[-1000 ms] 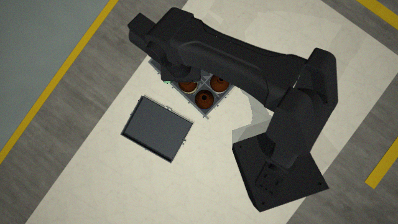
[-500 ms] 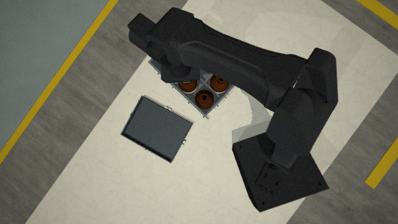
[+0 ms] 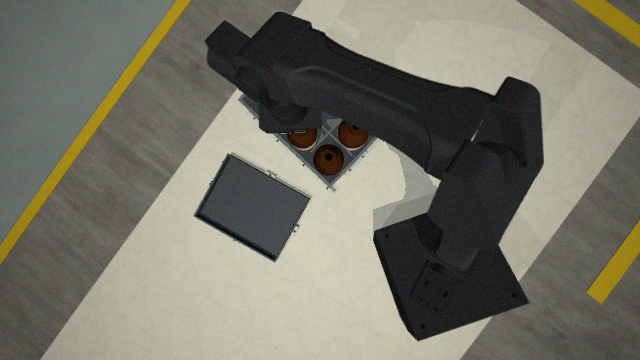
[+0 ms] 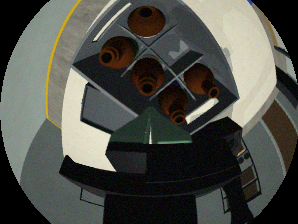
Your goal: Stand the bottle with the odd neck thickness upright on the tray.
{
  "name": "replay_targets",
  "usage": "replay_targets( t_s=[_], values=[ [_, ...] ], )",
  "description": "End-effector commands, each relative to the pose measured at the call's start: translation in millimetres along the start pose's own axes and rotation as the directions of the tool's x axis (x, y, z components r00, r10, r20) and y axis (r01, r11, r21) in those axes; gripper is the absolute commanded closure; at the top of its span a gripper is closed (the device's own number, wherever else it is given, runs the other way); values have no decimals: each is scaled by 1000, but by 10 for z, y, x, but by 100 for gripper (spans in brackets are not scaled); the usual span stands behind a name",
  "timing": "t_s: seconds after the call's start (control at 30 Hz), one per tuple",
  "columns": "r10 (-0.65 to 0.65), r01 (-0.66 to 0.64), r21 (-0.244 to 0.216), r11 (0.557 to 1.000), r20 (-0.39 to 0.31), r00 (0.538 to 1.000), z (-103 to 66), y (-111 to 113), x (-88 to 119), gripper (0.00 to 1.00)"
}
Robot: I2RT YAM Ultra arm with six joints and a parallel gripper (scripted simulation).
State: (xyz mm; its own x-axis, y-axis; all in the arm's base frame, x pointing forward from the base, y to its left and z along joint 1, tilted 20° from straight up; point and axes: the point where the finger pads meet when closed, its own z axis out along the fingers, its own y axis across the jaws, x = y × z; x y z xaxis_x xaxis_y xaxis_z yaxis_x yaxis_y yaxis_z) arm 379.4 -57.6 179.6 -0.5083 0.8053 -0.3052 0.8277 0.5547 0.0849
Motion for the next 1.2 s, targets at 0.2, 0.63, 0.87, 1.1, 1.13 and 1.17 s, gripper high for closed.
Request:
replay_targets(
  t_s=[0.2, 0.63, 0.87, 1.1, 1.13, 1.17],
  values=[
    [11, -6, -67, 998, 66, 998, -275, 107, -109, 100],
    [7, -3, -62, 998, 62, 998, -275, 96, -106, 100],
    [8, -7, -23, 1000, 30, 1000, -154, 81, -286, 100],
    [8, -7, -27, 1000, 27, 1000, -190, 119, -864, 100],
    [8, -7, -27, 1000, 27, 1000, -187, 109, -946, 100],
    [8, -7, -28, 1000, 28, 1000, -183, 97, -1020, 100]
  ],
)
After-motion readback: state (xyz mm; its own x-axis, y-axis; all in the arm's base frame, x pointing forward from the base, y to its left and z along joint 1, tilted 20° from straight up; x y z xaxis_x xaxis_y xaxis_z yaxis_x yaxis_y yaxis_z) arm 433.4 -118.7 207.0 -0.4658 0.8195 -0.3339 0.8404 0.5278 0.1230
